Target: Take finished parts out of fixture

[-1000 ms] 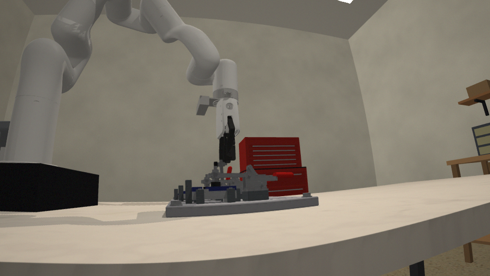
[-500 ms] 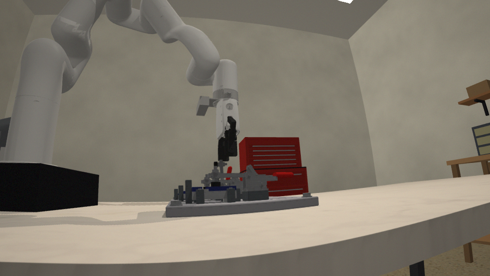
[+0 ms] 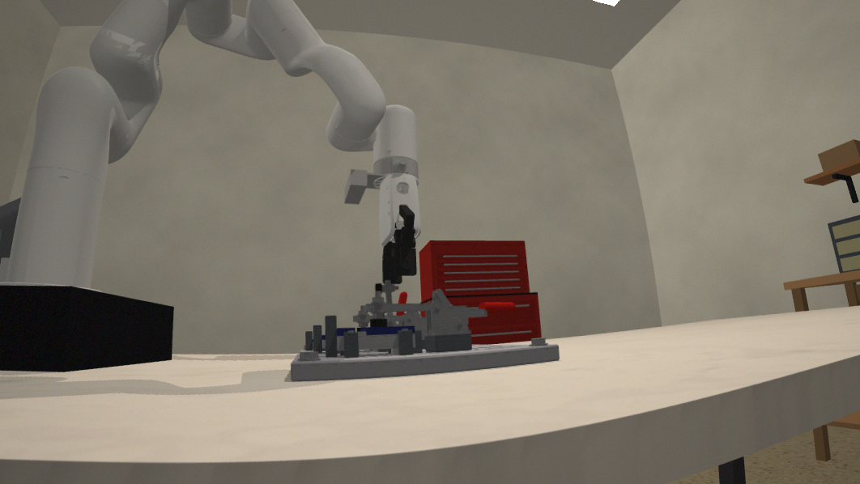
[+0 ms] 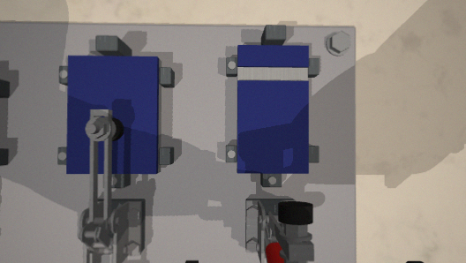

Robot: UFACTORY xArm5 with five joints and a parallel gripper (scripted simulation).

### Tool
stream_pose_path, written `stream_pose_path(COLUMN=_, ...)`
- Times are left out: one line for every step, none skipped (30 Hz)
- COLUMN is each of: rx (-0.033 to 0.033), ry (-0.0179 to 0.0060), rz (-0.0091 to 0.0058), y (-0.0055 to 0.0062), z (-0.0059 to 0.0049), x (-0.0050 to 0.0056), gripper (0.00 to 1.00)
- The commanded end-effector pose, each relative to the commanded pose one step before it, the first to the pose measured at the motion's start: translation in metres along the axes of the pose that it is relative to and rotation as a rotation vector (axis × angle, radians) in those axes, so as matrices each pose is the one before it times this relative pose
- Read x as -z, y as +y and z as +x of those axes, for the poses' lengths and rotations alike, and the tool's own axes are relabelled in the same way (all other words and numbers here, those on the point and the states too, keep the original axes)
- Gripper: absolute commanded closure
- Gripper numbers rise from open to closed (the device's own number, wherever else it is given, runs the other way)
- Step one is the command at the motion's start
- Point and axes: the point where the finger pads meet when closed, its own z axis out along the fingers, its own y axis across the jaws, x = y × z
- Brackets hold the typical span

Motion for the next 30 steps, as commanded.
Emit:
stream_pose_path(rx=0.00001, ry=-0.00357, rz=-0.00054, y=0.00019, z=-0.00077, x=0.00129, gripper=0.0)
stream_pose_path(rx=0.0, ry=0.0, rz=0.0, y=0.0, z=0.00045, x=0.0, gripper=0.0)
stream_pose_path(rx=0.0, ry=0.0, rz=0.0, y=0.0, z=0.00064, x=0.0, gripper=0.0)
stream_pose_path(rx=0.0, ry=0.0, rz=0.0, y=0.0, z=0.00085, x=0.0, gripper=0.0)
stream_pose_path(rx=0.0, ry=0.0, rz=0.0, y=0.0, z=0.00108, x=0.0, gripper=0.0)
stream_pose_path(rx=0.0, ry=0.0, rz=0.0, y=0.0, z=0.00131, x=0.0, gripper=0.0)
stream_pose_path(rx=0.0, ry=0.0, rz=0.0, y=0.0, z=0.00155, x=0.0, gripper=0.0)
stream_pose_path(rx=0.0, ry=0.0, rz=0.0, y=0.0, z=0.0018, x=0.0, gripper=0.0)
stream_pose_path(rx=0.0, ry=0.0, rz=0.0, y=0.0, z=0.00204, x=0.0, gripper=0.0)
stream_pose_path(rx=0.0, ry=0.0, rz=0.0, y=0.0, z=0.00227, x=0.0, gripper=0.0)
stream_pose_path(rx=0.0, ry=0.0, rz=0.0, y=0.0, z=0.0025, x=-0.00001, gripper=0.0)
stream_pose_path(rx=0.0, ry=0.00001, rz=0.0, y=0.0, z=0.00271, x=0.0, gripper=0.0)
stream_pose_path(rx=0.0, ry=0.00001, rz=0.0, y=0.0, z=0.00291, x=0.0, gripper=0.0)
stream_pose_path(rx=0.0, ry=0.00001, rz=0.0, y=0.0, z=0.00309, x=0.0, gripper=0.0)
stream_pose_path(rx=0.0, ry=0.0, rz=0.0, y=0.0, z=0.0, x=0.0, gripper=0.0)
stream_pose_path(rx=0.0, ry=0.0, rz=0.0, y=0.0, z=0.0, x=0.0, gripper=0.0)
stream_pose_path(rx=0.0, ry=0.00001, rz=0.0, y=0.0, z=0.00326, x=0.0, gripper=0.0)
stream_pose_path(rx=0.0, ry=0.00001, rz=0.0, y=0.0, z=0.00339, x=-0.00001, gripper=0.0)
stream_pose_path(rx=0.0, ry=0.00001, rz=0.0, y=0.0, z=0.00351, x=0.0, gripper=0.0)
stream_pose_path(rx=0.0, ry=0.00001, rz=0.0, y=0.0, z=0.0036, x=0.0, gripper=0.0)
stream_pose_path(rx=0.0, ry=0.00001, rz=0.0, y=0.0, z=0.00366, x=0.0, gripper=0.0)
stream_pose_path(rx=0.0, ry=0.00001, rz=0.0, y=0.0, z=0.00369, x=-0.00001, gripper=0.0)
stream_pose_path(rx=0.0, ry=0.00001, rz=0.0, y=0.0, z=0.00369, x=0.0, gripper=0.0)
stream_pose_path(rx=0.0, ry=0.00001, rz=0.00001, y=0.0, z=0.00366, x=0.0, gripper=0.0)
stream_pose_path(rx=0.0, ry=0.00001, rz=0.00001, y=0.0, z=0.00361, x=0.0, gripper=0.0)
stream_pose_path(rx=0.0, ry=0.00001, rz=0.0, y=0.0, z=0.00352, x=-0.00001, gripper=0.0)
stream_pose_path(rx=0.0, ry=0.00001, rz=0.0, y=0.0, z=0.00341, x=0.0, gripper=0.0)
stream_pose_path(rx=0.0, ry=0.00001, rz=0.0, y=0.0, z=0.00327, x=0.0, gripper=0.0)
stream_pose_path(rx=0.0, ry=0.00001, rz=0.0, y=0.0, z=0.0031, x=-0.00001, gripper=0.0)
stream_pose_path(rx=0.0, ry=0.00001, rz=0.0, y=0.0, z=0.00291, x=0.0, gripper=0.0)
